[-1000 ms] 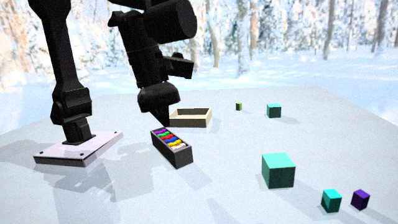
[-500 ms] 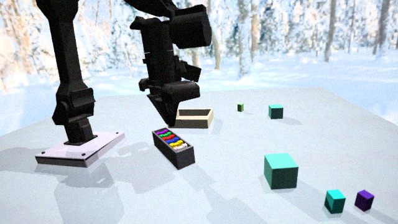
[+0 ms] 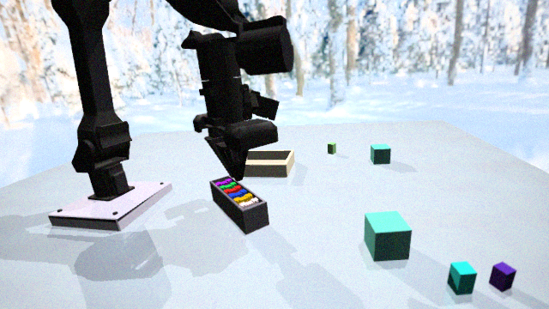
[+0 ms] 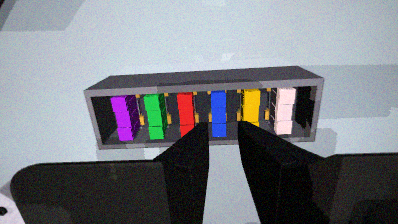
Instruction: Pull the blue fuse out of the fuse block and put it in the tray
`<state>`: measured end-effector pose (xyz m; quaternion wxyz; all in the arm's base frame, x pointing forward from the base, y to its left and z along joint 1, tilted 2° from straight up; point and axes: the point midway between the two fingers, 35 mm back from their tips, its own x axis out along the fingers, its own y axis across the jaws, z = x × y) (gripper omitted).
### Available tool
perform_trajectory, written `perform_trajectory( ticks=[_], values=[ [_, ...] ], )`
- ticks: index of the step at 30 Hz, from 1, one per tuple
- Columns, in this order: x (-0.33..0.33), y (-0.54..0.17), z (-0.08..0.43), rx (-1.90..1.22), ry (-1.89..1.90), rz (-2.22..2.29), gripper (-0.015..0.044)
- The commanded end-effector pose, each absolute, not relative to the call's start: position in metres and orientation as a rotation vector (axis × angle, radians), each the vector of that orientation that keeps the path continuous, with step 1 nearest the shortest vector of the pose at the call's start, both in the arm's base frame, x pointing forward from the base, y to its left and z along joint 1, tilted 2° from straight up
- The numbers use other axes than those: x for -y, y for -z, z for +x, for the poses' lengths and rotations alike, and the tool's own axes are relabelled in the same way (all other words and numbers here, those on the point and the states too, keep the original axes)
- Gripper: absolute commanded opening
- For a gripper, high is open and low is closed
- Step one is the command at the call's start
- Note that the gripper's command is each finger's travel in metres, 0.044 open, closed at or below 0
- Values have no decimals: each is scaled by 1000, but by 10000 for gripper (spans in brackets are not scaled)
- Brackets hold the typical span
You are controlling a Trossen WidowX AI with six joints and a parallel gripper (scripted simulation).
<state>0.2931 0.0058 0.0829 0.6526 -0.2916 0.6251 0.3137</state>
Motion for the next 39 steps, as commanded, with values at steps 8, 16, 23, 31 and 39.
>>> perform_trajectory(
  ticks=[8,16,23,31,39],
  values=[
    [-5,-70,292,-1424,-715,-669,74],
    [-5,-63,291,-1424,-715,-669,74],
    [-5,-63,291,-1424,-715,-669,74],
    [-5,-61,291,-1424,-715,-669,74],
    [-6,-54,292,-1424,-715,-669,74]
  ],
)
